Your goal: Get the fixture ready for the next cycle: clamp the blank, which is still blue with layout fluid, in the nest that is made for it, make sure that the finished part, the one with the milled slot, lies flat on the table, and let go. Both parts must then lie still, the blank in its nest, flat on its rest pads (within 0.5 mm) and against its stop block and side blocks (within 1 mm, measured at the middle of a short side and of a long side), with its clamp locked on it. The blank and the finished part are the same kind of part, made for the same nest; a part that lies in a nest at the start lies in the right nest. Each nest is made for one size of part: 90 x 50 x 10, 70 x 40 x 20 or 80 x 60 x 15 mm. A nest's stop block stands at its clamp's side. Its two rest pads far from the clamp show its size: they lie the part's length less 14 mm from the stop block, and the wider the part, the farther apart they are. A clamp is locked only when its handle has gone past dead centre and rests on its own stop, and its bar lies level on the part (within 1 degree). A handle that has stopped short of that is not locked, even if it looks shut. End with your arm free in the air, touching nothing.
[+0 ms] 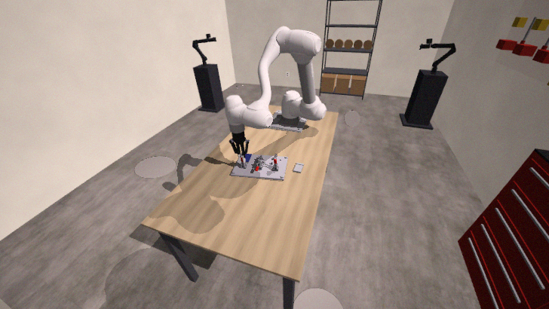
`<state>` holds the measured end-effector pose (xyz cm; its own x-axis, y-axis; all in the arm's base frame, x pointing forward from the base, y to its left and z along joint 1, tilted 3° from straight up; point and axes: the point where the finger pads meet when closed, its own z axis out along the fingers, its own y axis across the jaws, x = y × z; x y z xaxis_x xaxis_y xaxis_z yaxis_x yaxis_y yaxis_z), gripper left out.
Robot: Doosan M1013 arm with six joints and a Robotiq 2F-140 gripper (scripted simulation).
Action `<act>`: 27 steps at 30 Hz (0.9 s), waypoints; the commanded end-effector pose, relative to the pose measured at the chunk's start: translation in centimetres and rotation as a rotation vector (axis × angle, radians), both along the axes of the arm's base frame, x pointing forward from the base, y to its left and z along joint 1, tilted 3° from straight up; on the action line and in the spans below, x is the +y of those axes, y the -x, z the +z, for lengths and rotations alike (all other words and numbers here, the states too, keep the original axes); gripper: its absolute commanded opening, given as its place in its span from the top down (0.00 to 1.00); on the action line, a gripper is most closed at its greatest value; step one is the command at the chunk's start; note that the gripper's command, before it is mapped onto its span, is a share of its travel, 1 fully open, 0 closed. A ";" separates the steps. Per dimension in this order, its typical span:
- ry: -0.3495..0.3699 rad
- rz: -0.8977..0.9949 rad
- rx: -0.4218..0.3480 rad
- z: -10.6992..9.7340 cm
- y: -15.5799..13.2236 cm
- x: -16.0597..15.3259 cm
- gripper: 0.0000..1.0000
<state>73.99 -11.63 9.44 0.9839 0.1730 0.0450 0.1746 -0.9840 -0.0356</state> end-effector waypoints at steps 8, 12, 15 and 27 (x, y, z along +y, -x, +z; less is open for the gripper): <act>0.000 0.000 0.000 0.0 -0.1 0.0 1.00; 0.000 0.000 0.000 0.0 -0.2 0.0 1.00; 0.000 0.000 0.000 0.0 -0.3 0.0 1.00; 0.000 0.000 0.000 0.1 -0.8 0.1 1.00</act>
